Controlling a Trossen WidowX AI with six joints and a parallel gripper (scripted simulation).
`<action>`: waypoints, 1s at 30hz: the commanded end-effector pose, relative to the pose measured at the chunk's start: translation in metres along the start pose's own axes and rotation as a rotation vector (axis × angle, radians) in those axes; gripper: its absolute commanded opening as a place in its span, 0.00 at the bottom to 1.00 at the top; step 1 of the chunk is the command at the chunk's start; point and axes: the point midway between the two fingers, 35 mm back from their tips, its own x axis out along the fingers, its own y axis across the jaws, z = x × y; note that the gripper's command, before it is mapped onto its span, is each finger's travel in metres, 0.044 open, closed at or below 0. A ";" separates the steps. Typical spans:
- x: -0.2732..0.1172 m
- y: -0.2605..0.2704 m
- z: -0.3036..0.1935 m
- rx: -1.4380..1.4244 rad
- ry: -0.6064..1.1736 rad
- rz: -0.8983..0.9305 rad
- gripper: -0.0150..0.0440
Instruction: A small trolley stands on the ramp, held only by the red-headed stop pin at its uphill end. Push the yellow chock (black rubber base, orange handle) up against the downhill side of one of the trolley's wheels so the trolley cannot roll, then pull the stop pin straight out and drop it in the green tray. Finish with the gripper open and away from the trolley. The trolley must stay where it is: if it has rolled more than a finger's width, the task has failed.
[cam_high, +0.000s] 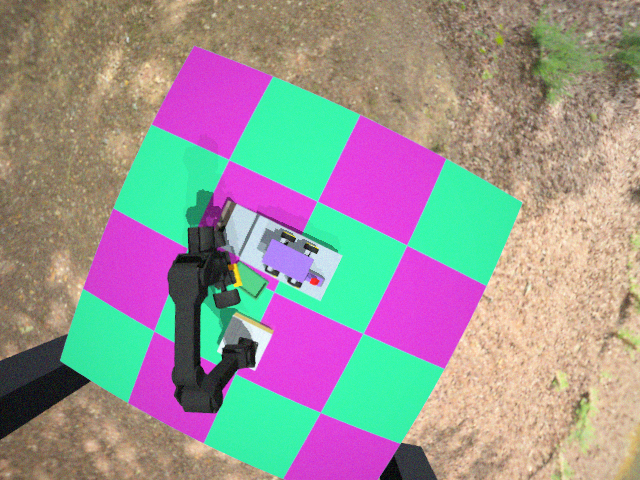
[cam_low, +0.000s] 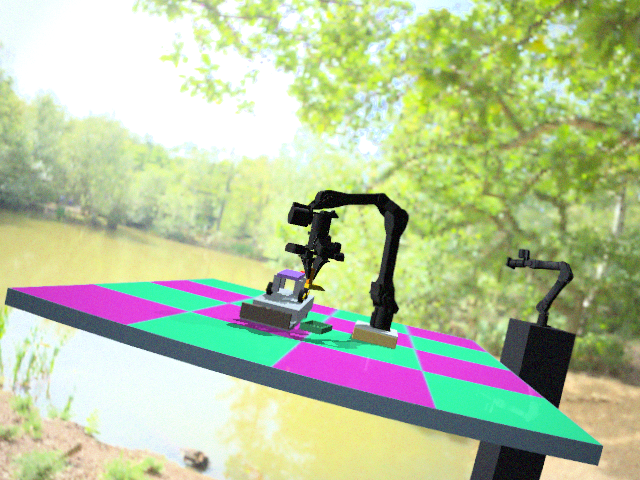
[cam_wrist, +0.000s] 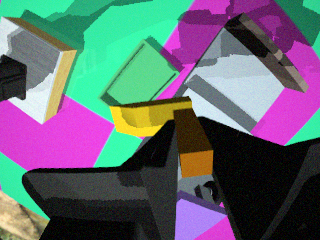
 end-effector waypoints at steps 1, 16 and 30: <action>-0.001 -0.002 -0.001 -0.146 0.013 0.007 0.25; -0.001 -0.003 0.000 -0.694 0.034 0.042 0.25; 0.000 -0.007 -0.002 -0.858 0.038 0.055 0.25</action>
